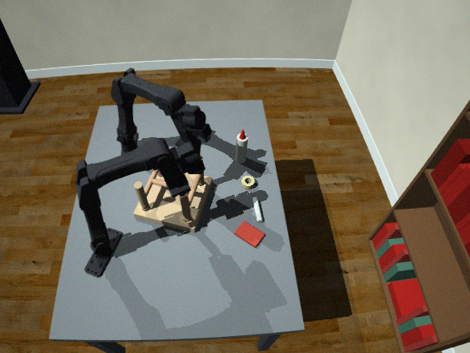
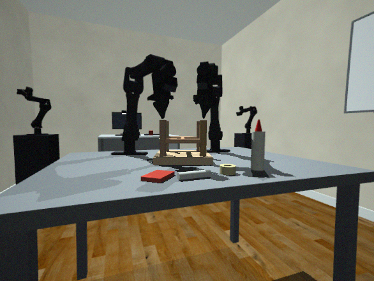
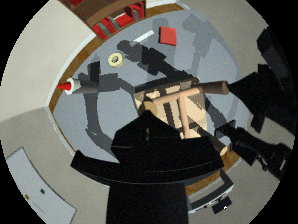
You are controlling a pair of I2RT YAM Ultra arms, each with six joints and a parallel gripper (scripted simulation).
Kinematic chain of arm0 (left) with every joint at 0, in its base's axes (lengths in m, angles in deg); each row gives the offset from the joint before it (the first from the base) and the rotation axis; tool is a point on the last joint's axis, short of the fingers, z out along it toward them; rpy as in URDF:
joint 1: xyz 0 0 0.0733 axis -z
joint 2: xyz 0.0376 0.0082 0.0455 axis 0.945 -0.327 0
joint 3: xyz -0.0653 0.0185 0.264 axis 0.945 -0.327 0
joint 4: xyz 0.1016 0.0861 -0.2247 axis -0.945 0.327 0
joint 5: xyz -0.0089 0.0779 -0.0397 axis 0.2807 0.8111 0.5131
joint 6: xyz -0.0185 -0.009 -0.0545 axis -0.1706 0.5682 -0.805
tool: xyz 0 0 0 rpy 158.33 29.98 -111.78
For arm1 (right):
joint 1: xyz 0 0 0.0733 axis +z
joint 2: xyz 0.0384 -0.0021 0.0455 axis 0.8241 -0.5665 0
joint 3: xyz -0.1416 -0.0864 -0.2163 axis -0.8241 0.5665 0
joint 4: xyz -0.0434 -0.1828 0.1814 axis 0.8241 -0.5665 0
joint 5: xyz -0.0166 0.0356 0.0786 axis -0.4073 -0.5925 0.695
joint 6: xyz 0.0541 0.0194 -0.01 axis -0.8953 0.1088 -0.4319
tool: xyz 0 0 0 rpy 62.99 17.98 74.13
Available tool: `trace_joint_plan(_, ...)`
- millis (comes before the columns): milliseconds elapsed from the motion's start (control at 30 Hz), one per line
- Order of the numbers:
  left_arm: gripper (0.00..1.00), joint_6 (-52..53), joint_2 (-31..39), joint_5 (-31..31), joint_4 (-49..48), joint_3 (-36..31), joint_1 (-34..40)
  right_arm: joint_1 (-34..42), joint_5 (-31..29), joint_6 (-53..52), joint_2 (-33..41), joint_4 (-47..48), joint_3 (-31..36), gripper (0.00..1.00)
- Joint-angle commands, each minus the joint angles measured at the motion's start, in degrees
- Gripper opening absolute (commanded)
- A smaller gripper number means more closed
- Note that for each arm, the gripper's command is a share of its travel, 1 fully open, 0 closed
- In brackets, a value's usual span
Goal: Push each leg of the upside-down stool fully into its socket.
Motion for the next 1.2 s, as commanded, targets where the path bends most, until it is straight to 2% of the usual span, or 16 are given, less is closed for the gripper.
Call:
trace_joint_plan(0,0.0,0.0,-1.1,0.0,0.7,-2.1,0.0,0.0,0.0,0.1,-0.7,-0.5,1.5,0.0)
trace_joint_plan(67,0.0,0.0,-1.2,0.0,-1.2,-4.6,0.0,0.0,0.0,0.1,-0.9,0.0,2.3,0.0)
trace_joint_plan(100,0.0,0.0,2.2,0.4,-0.7,-1.4,0.1,-0.2,0.0,0.5,2.1,0.8,0.1,0.0)
trace_joint_plan(200,0.0,0.0,-0.9,0.4,-0.4,-0.9,0.1,-0.2,0.0,0.5,1.8,0.9,-1.7,0.0)
trace_joint_plan(433,0.0,0.0,2.3,0.3,2.0,0.6,0.2,-0.2,0.0,0.5,0.3,0.1,-0.6,0.0)
trace_joint_plan(700,0.0,-0.1,1.3,0.3,1.9,1.4,0.2,-0.2,0.0,0.5,0.4,0.1,-0.6,0.0)
trace_joint_plan(833,0.0,-0.2,2.9,0.3,7.8,5.0,0.3,-0.2,0.0,0.5,0.4,0.1,-0.6,0.0)
trace_joint_plan(933,0.0,-0.2,2.8,0.3,5.8,5.3,0.4,-0.2,0.0,0.5,0.4,0.1,-0.6,0.0)
trace_joint_plan(967,0.0,-0.2,0.9,0.3,9.9,7.2,0.2,-0.2,0.0,0.5,0.4,0.1,-0.6,0.0)
trace_joint_plan(1100,0.0,-0.4,0.3,0.4,13.8,11.0,0.7,-0.2,0.0,0.5,0.4,0.1,-0.6,0.0)
trace_joint_plan(1167,0.0,-0.4,2.0,0.4,10.8,10.1,0.7,-0.2,0.0,0.5,0.4,0.1,-0.6,0.0)
